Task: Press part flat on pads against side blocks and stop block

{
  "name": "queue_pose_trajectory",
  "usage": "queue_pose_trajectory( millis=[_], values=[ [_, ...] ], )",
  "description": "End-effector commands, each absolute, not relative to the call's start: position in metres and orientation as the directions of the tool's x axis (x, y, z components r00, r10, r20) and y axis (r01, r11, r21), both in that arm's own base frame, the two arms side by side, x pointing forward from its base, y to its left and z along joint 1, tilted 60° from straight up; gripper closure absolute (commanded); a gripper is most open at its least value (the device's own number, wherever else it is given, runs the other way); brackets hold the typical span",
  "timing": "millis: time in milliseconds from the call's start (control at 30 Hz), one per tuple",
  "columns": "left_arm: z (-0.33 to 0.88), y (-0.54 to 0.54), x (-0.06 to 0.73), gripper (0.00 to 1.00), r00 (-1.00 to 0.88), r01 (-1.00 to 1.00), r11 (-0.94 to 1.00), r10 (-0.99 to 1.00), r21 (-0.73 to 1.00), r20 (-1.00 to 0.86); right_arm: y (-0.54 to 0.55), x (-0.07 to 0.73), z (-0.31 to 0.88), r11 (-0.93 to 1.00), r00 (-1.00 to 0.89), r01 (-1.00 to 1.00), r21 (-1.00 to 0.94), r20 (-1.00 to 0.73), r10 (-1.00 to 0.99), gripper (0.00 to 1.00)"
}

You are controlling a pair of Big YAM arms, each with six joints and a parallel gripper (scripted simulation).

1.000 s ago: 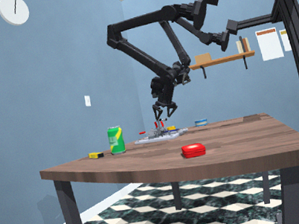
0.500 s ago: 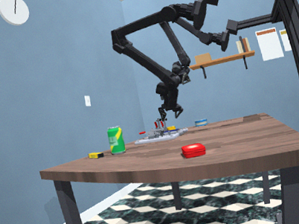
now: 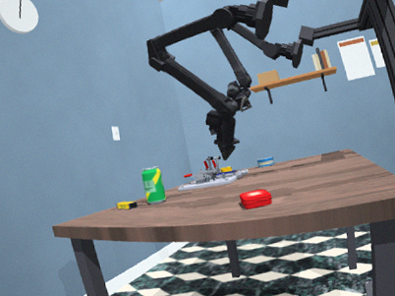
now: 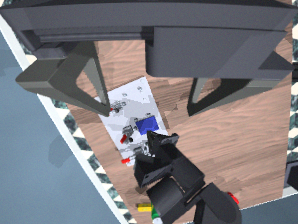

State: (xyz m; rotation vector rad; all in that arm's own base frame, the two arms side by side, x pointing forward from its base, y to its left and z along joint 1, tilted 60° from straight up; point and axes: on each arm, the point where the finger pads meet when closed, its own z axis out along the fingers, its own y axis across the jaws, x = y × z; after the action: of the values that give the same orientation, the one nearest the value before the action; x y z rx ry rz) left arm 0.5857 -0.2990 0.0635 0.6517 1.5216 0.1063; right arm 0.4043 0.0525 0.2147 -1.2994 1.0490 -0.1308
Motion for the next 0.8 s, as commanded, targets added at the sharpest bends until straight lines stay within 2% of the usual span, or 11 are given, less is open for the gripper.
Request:
queue_pose_trajectory(
  millis=[0, 100, 333, 600, 667, 767],
  values=[
    [0.078, -0.299, 0.594, 1.00, -0.023, 0.326, 0.917, 0.252, 0.231, -0.968, 0.051, 0.404, 0.216, 0.326, 0.563, -0.453, -0.830, -0.550, -0.617, 0.00],
    [0.078, -0.299, 0.595, 1.00, -0.046, 0.321, 0.927, 0.218, 0.192, -0.975, 0.051, 0.404, 0.216, 0.326, 0.563, -0.453, -0.830, -0.550, -0.617, 0.00],
    [0.073, -0.297, 0.602, 1.00, -0.203, 0.243, 0.964, -0.056, -0.106, -0.977, 0.051, 0.404, 0.216, 0.326, 0.563, -0.453, -0.830, -0.550, -0.617, 0.00],
    [0.070, -0.295, 0.607, 1.00, -0.312, 0.103, 0.918, -0.335, -0.382, -0.889, 0.051, 0.404, 0.216, 0.326, 0.563, -0.453, -0.830, -0.550, -0.617, 0.00],
    [0.070, -0.295, 0.607, 1.00, -0.312, 0.103, 0.918, -0.335, -0.382, -0.889, 0.051, 0.404, 0.216, 0.326, 0.563, -0.453, -0.830, -0.550, -0.617, 0.00],
    [0.069, -0.295, 0.608, 1.00, -0.336, 0.041, 0.875, -0.442, -0.482, -0.832, 0.051, 0.404, 0.216, 0.326, 0.563, -0.453, -0.830, -0.550, -0.617, 0.00]
  ],
)
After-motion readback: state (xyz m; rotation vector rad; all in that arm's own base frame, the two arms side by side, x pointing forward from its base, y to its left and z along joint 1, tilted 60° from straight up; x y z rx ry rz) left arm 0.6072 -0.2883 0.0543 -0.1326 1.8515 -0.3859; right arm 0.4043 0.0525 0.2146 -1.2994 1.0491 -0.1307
